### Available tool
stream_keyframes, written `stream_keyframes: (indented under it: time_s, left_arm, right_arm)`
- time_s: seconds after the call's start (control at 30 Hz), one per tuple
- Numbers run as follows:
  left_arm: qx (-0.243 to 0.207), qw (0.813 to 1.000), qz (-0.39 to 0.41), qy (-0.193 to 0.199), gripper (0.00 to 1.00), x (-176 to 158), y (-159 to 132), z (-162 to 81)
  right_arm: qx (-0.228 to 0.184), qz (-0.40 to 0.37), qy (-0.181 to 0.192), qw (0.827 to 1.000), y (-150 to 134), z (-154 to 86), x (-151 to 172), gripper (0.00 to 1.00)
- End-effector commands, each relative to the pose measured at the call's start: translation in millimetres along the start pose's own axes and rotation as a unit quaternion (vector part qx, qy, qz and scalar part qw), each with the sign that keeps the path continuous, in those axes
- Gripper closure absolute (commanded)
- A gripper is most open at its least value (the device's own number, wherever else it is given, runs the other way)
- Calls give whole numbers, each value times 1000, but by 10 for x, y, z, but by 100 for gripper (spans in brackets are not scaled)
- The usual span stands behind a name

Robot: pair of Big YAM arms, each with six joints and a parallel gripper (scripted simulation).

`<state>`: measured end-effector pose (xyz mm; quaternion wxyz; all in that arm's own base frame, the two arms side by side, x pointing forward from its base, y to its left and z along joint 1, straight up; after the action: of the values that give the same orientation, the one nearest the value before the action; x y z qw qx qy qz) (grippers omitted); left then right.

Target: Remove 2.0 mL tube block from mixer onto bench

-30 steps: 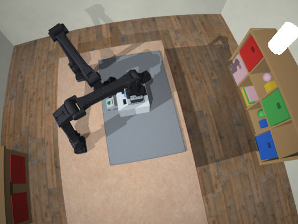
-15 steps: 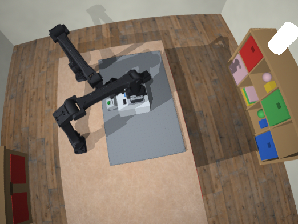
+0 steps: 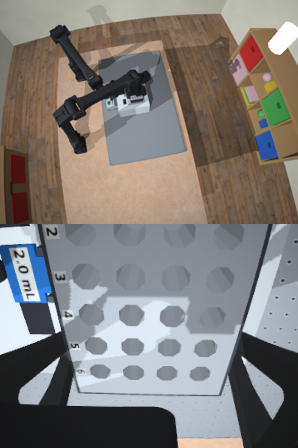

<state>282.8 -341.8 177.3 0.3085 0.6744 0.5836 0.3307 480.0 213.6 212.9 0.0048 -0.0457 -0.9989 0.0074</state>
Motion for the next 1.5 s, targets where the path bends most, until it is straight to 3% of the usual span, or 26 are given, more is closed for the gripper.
stream_keyframes:
  time_s: [0.0,0.37,1.47]
  left_arm:
    - [-4,1000,-8,3,100,20,65,87]
    - [-5,1000,-11,12,100,-20,202,117]
    - [-8,1000,-17,7,100,-30,225,121]
  right_arm:
    - [4,-3,13,1000,38,80,1,100]
    - [4,-3,13,1000,38,80,1,100]
    - [4,-3,13,1000,38,80,1,100]
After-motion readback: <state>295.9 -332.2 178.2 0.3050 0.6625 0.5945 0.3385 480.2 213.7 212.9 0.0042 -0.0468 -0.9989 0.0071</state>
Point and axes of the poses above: on each arm, the point where the finger pads meet when closed, its own z axis out along the fingers, its own x axis across the jaws, y = z × x, the point moved 6 cm from there along -z, back along the fingers, and after that the axes turned 5 degrees about z, right-handed, at the moved point
